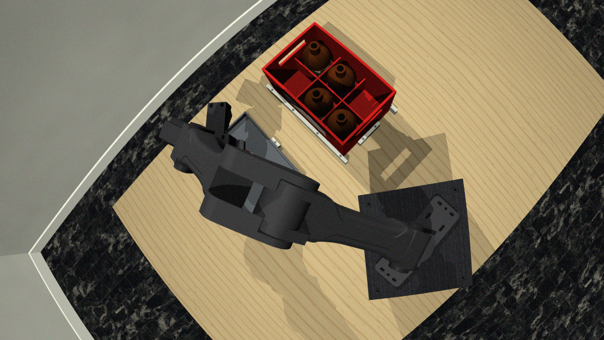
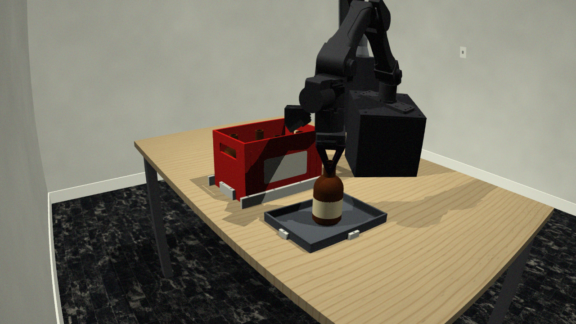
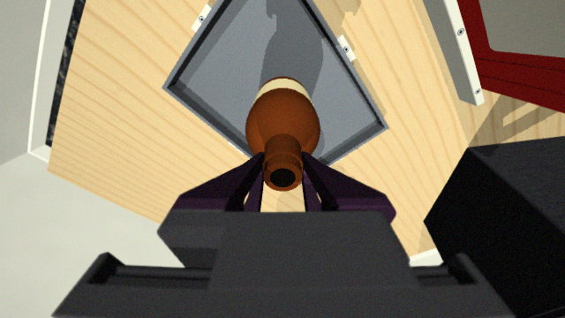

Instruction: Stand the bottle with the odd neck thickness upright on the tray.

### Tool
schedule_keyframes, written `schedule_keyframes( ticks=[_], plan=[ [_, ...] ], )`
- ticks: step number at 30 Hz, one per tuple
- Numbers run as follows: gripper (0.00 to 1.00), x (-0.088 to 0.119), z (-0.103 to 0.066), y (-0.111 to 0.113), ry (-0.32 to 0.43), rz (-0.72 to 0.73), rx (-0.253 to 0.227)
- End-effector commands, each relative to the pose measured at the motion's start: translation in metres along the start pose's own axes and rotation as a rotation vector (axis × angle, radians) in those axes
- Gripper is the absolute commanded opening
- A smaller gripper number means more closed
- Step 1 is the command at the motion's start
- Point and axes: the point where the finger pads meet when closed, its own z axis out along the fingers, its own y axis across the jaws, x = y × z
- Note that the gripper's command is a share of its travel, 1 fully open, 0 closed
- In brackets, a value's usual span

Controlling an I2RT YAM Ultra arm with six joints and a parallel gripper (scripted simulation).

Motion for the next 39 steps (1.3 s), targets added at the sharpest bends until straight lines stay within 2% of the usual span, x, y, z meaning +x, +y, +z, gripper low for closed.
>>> schedule_keyframes(
  ticks=[1, 28, 29, 39],
  plan=[
    [0.0, -0.0004, -0.0098, 0.0051, -0.019, -0.002, -0.019],
    [0.0, -0.0004, -0.0098, 0.0051, -0.019, -0.002, -0.019],
    [1.0, -0.0004, -0.0098, 0.0051, -0.019, -0.002, -0.019],
    [1.0, -0.0004, -0.0098, 0.005, -0.019, -0.003, -0.019]
  ],
)
